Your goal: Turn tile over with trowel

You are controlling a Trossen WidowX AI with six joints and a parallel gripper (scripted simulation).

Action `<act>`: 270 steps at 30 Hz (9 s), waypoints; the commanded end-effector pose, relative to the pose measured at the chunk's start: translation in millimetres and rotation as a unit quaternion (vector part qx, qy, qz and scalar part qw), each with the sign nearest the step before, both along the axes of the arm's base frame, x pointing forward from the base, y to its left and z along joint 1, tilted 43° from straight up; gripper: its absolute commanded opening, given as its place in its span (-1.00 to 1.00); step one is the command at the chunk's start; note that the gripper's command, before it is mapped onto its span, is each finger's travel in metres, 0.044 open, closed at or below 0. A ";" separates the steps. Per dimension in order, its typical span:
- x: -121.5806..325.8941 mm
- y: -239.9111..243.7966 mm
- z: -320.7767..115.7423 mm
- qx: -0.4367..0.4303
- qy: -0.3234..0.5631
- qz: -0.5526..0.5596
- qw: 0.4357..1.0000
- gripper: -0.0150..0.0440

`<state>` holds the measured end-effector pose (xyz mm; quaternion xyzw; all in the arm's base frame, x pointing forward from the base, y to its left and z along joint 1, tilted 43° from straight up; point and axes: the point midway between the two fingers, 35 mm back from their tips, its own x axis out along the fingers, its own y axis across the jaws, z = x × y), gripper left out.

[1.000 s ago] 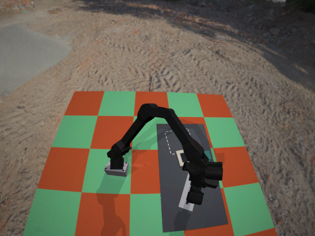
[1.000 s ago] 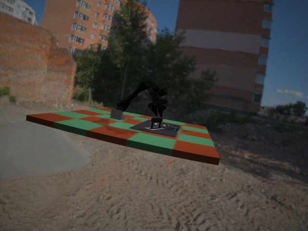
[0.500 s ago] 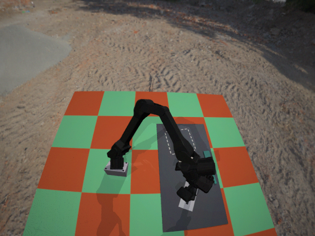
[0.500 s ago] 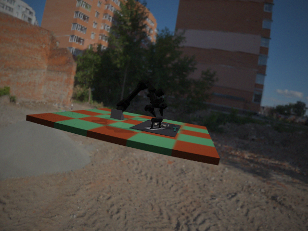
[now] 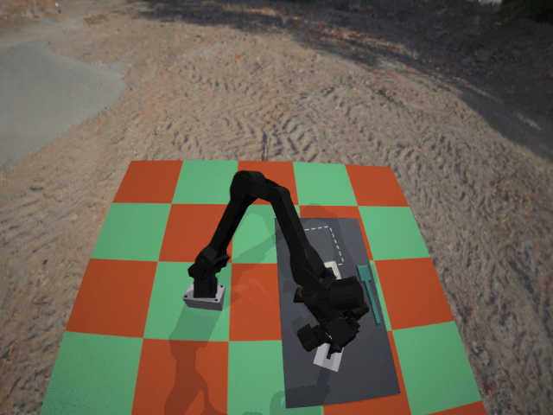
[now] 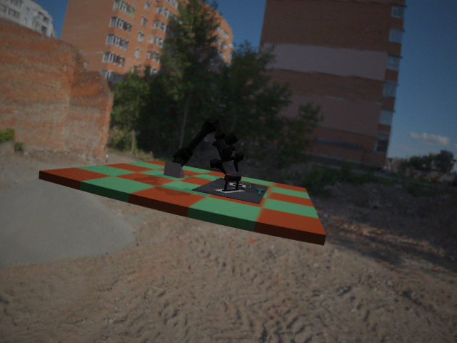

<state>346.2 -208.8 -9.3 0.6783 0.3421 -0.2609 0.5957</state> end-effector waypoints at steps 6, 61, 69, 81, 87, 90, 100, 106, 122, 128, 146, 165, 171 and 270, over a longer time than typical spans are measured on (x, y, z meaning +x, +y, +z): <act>-0.9 17.2 5.5 0.090 -0.013 -0.128 0.988 0.53; 30.1 49.3 -7.3 0.267 -0.046 -0.310 0.911 0.53; 40.0 50.8 -15.7 0.267 -0.046 -0.310 0.911 0.53; 41.8 51.2 -17.3 0.268 -0.046 -0.310 0.911 -0.08; 41.8 51.2 -17.3 0.268 -0.046 -0.310 0.911 -0.21; 41.8 51.2 -17.3 0.268 -0.046 -0.310 0.911 -0.28; 41.8 50.6 -16.7 0.267 -0.046 -0.310 0.911 -0.49; 38.3 30.7 4.1 0.266 -0.046 -0.309 0.912 -0.49; 36.8 18.7 31.2 0.263 -0.068 -0.260 0.927 -0.49; 43.2 31.4 38.1 0.252 -0.110 -0.175 0.945 -0.49; 47.2 50.4 48.5 0.229 -0.174 -0.054 0.956 -0.49; 56.6 65.8 25.9 0.229 -0.174 -0.054 0.956 -0.49; 59.1 71.4 18.7 0.229 -0.174 -0.054 0.956 -0.49; 39.1 137.9 139.5 0.282 -0.169 -0.054 0.943 -0.49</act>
